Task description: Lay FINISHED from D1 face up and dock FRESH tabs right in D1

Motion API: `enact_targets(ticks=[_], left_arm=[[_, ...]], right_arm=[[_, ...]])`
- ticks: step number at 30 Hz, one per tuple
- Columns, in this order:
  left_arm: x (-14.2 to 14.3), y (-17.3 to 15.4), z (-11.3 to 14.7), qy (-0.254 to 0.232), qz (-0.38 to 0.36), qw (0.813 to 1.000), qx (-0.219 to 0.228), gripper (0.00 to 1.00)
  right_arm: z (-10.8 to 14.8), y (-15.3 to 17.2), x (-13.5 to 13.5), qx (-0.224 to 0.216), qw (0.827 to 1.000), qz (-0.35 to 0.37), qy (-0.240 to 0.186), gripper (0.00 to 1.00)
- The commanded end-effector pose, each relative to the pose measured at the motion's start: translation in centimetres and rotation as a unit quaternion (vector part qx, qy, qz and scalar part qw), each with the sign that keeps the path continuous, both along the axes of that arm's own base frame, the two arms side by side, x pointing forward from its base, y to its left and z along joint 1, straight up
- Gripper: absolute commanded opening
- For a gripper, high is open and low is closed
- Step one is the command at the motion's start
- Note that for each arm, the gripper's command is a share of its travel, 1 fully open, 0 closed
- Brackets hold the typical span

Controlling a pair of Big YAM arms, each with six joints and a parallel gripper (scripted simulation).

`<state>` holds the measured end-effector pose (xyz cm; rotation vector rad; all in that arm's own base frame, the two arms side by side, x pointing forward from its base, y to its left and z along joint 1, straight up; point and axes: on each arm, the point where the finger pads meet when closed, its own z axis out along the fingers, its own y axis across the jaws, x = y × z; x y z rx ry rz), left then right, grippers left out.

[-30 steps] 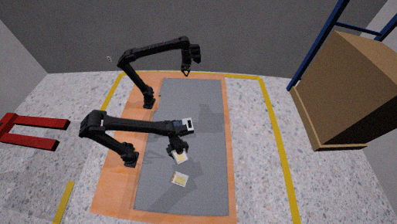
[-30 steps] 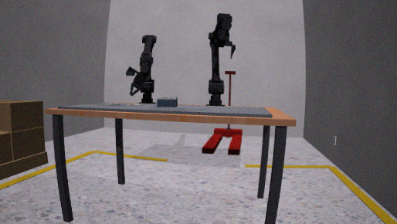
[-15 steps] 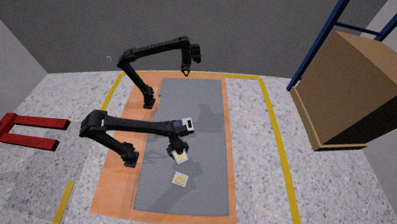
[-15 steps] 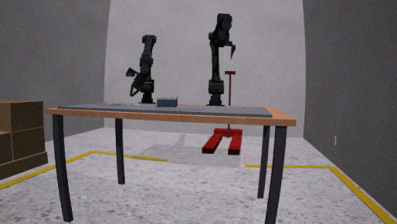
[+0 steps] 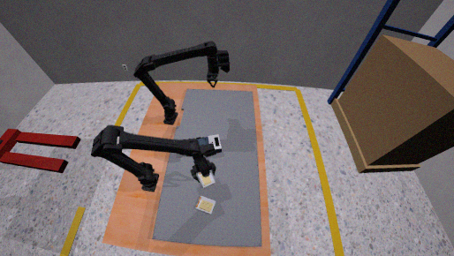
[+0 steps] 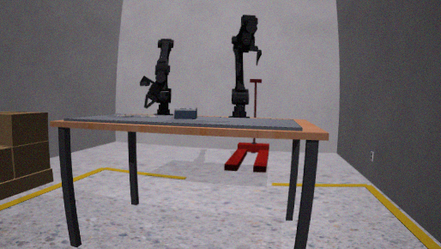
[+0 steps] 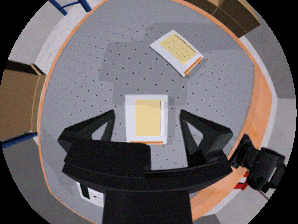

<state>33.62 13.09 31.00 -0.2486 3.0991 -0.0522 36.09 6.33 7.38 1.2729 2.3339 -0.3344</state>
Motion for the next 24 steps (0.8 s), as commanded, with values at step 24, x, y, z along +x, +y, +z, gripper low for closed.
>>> enact_targets(ticks=[24], left_arm=[[0.47,0.27,2.02,-0.019,-0.004,1.000,0.006,1.00]], right_arm=[[-1.91,0.65,-0.05,-0.001,1.000,0.001,0.001,0.98]])
